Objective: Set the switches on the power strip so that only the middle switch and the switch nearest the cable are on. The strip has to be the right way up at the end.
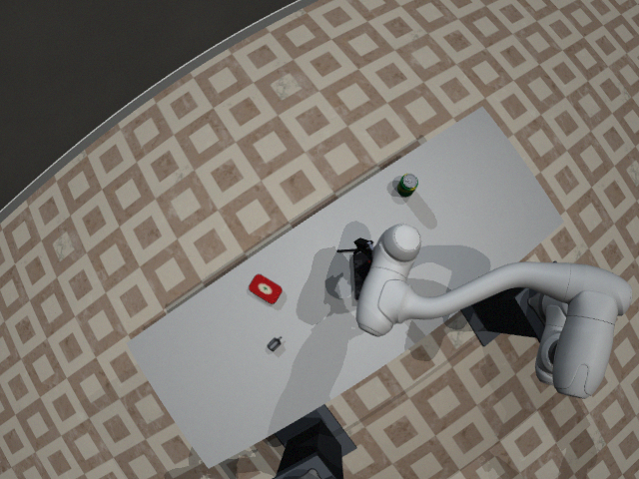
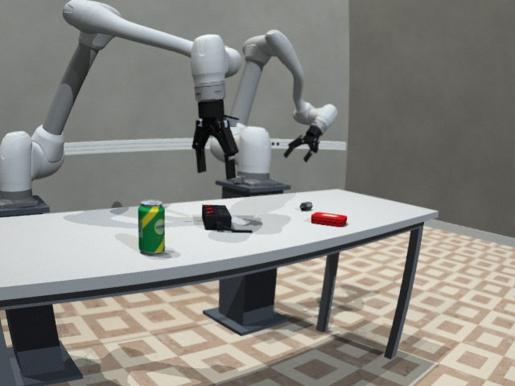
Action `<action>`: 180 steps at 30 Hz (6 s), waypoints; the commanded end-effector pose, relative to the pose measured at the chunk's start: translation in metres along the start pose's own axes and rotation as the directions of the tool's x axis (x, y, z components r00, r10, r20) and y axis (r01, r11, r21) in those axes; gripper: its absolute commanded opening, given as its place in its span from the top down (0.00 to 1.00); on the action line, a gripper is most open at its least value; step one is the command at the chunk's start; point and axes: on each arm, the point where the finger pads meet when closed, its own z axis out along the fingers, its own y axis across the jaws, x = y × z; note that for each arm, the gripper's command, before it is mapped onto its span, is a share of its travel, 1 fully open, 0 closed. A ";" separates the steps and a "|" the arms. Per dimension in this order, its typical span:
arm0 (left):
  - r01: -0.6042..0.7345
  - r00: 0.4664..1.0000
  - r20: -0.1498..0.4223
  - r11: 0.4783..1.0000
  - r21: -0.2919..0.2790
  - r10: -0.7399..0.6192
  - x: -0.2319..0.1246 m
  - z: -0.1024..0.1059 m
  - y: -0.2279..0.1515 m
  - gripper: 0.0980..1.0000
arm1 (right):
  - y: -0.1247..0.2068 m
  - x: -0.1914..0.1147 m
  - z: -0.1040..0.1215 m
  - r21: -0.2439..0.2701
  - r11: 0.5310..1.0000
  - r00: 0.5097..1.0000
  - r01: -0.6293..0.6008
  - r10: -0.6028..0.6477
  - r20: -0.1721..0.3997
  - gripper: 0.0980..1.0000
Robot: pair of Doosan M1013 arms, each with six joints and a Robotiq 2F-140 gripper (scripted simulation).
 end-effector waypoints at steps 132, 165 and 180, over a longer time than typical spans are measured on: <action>0.000 1.000 -0.001 1.000 0.000 0.000 0.000 0.000 0.000 0.00 | -0.015 -0.009 0.070 0.141 0.508 0.501 0.850 -0.861 0.087 1.00; 0.000 1.000 -0.001 1.000 0.000 0.000 0.000 0.000 0.000 0.00 | -0.015 -0.009 0.070 0.141 0.508 0.501 0.850 -0.861 0.087 1.00; 0.000 1.000 -0.001 1.000 0.000 0.000 0.000 0.000 0.000 0.00 | -0.015 -0.009 0.070 0.141 0.508 0.501 0.850 -0.861 0.087 1.00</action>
